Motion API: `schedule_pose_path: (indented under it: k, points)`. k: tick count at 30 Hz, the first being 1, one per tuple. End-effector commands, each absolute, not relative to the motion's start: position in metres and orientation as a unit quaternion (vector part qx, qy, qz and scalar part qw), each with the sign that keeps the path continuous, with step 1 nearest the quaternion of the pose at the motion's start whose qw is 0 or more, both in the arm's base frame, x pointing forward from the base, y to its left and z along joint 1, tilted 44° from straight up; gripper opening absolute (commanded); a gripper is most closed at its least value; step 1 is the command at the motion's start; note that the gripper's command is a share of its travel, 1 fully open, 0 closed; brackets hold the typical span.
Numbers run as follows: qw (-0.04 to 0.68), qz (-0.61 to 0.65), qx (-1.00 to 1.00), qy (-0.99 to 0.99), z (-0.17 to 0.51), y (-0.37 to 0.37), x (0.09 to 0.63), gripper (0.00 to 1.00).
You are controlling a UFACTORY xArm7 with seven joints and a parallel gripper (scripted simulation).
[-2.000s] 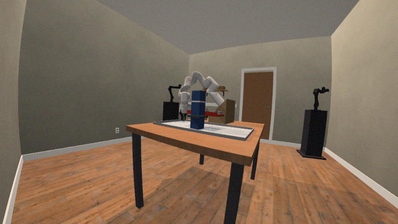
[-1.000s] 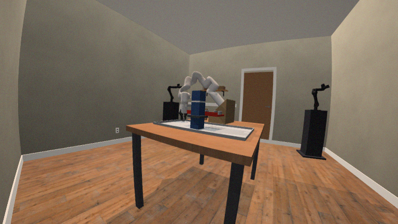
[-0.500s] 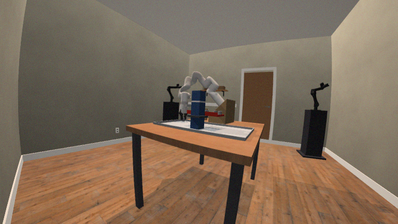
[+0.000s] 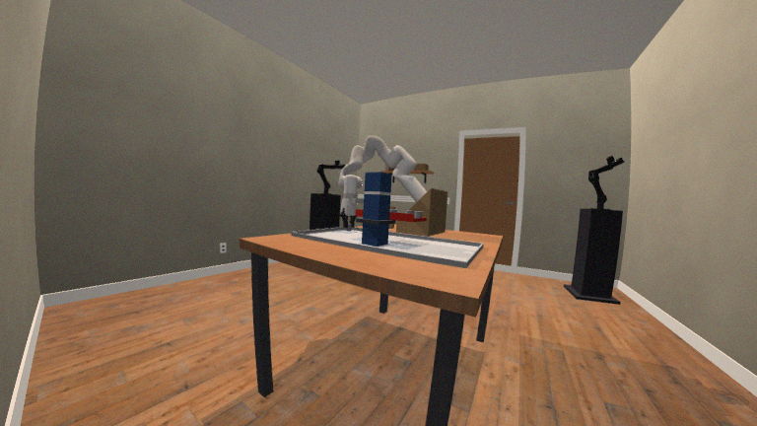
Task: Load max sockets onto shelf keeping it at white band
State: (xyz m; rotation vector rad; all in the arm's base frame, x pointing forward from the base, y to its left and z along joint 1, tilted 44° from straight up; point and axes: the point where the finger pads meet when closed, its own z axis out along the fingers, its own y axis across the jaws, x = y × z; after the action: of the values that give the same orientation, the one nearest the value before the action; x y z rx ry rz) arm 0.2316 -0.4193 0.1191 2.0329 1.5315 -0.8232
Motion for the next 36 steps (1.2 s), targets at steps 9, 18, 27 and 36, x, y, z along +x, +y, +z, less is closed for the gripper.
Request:
schedule_pose_path:
  k: [9, 18, 27, 36]
  points:
    - [0.232, -0.299, 0.739, 0.558, 0.121, -0.418, 0.233, 0.52]
    - [0.232, -0.299, 0.739, 0.558, 0.129, -0.410, 0.235, 0.52]
    - [0.232, -0.299, 0.739, 0.558, 0.142, -0.398, 0.239, 0.52]
    - [0.232, -0.299, 0.739, 0.558, 0.162, -0.379, 0.244, 0.52]
